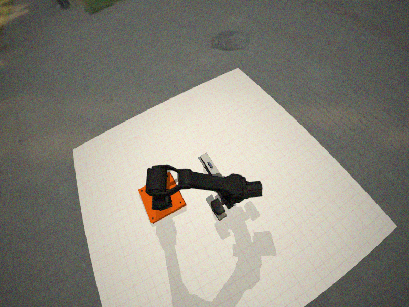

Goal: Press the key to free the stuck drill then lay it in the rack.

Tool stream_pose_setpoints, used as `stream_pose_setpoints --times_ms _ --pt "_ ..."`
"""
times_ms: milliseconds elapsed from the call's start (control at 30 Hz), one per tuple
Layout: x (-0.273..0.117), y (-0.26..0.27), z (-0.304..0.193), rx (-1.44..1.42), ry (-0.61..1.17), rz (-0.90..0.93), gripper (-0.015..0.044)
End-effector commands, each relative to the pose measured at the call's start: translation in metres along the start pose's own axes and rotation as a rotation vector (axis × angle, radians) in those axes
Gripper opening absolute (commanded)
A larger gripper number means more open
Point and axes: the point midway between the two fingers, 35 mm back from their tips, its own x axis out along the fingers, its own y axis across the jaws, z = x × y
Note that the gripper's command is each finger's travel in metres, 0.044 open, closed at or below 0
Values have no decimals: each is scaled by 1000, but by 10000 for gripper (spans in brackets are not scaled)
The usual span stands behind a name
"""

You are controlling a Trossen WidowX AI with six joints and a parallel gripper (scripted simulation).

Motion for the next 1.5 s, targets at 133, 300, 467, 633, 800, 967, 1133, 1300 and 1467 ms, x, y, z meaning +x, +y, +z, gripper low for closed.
stream_pose_setpoints --times_ms 133,300,467,633,800,967,1133,1300,1467 --pt "-1 -1 -12 -2 6 -2 0" --pt "-1 -1 -20 -2 7 -1 0" --pt "-1 -1 -27 -2 8 -1 0" --pt "0 -1 -35 -2 9 -1 0" --pt "0 -1 -41 -2 9 -1 0" --pt "-1 0 -44 -2 9 -1 0" --pt "-4 0 -42 -2 9 -1 0" --pt "-7 0 -41 -2 9 -1 0" --pt "-10 0 -40 -2 9 -1 0"
